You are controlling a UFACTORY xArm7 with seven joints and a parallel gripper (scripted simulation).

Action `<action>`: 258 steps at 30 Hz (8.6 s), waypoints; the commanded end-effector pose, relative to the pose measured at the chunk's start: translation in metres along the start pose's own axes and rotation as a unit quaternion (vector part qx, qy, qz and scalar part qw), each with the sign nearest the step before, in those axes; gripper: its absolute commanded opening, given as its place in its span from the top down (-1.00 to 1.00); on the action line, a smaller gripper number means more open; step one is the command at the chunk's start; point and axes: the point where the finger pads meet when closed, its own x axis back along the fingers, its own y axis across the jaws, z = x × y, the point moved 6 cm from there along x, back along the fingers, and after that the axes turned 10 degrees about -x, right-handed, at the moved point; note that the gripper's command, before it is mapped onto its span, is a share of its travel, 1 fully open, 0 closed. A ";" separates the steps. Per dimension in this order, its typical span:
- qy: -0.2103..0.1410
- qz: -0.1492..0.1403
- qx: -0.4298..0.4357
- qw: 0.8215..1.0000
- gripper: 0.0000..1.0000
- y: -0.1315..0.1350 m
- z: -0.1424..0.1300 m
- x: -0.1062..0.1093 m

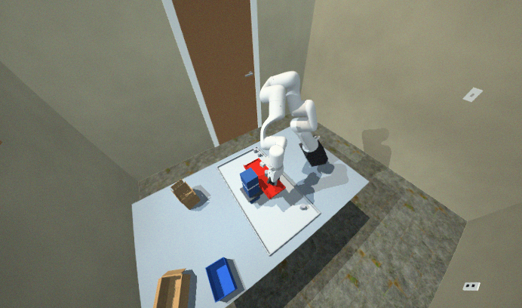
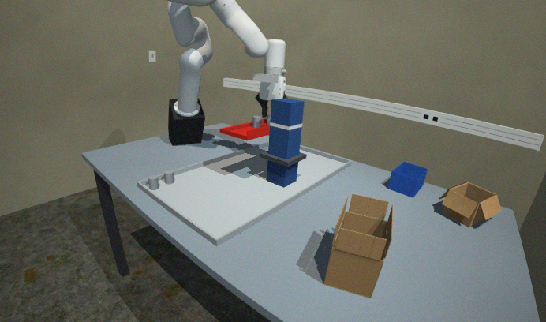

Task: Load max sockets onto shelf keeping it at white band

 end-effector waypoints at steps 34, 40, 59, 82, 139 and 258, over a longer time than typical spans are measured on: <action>-0.001 0.002 0.000 1.000 -0.04 -0.001 0.000 0.075; -0.001 0.002 0.000 1.000 -0.04 -0.001 0.000 0.077; 0.003 0.003 -0.054 0.999 -1.00 0.053 0.049 0.080; -0.004 0.080 -0.124 0.989 -1.00 0.117 0.054 0.125; -0.124 0.399 -0.278 0.865 -1.00 0.332 -0.004 0.243; 0.009 0.013 -0.107 0.994 -0.23 0.101 0.197 0.078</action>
